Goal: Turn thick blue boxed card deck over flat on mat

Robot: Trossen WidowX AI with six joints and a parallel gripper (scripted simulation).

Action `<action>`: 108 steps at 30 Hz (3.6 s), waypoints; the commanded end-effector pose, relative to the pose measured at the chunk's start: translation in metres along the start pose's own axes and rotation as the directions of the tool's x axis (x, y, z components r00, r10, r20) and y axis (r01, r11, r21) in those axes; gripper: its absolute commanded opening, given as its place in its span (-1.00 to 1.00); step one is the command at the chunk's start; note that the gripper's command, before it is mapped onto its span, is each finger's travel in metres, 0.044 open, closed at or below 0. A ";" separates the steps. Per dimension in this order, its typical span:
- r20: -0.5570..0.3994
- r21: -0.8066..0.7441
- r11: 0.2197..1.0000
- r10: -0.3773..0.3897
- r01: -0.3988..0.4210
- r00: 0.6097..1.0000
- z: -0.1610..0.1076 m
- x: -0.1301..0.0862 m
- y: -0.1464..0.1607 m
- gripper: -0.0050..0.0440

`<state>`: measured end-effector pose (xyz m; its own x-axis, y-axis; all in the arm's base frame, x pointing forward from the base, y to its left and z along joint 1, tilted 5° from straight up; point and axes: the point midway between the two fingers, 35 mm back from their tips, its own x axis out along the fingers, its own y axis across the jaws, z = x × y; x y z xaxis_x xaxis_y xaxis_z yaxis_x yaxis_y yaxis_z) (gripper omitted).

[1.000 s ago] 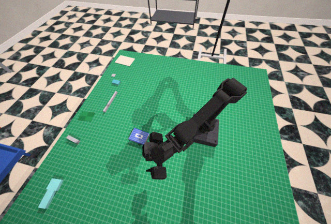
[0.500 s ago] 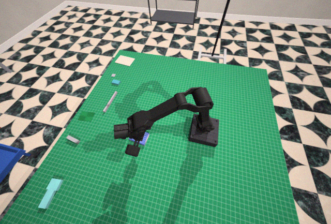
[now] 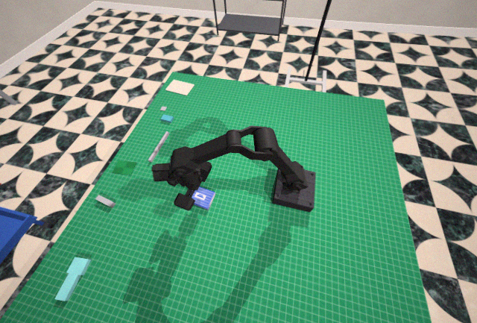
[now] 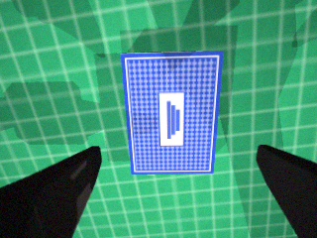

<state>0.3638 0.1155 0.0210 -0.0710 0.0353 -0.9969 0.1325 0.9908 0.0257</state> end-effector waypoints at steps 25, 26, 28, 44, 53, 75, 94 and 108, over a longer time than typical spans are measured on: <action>0.014 -0.010 1.000 0.008 -0.007 1.000 0.005 -0.006 0.003 1.00; 0.014 -0.010 1.000 0.008 -0.007 1.000 0.005 -0.006 0.003 1.00; 0.014 -0.010 1.000 0.008 -0.007 1.000 0.005 -0.006 0.003 1.00; 0.016 -0.006 1.000 0.004 -0.004 1.000 0.046 -0.007 0.002 1.00; 0.015 -0.014 1.000 0.007 -0.006 1.000 0.050 -0.006 0.005 0.91; 0.016 -0.009 1.000 0.007 -0.007 1.000 0.050 -0.006 0.003 0.91; 0.005 -0.008 1.000 0.003 -0.003 1.000 0.048 -0.001 0.002 0.91; -0.002 -0.008 1.000 0.000 0.000 1.000 0.046 0.009 0.002 0.91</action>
<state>0.4094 0.1111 0.0113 -0.0724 0.0369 -0.9967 0.1301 0.9911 0.0272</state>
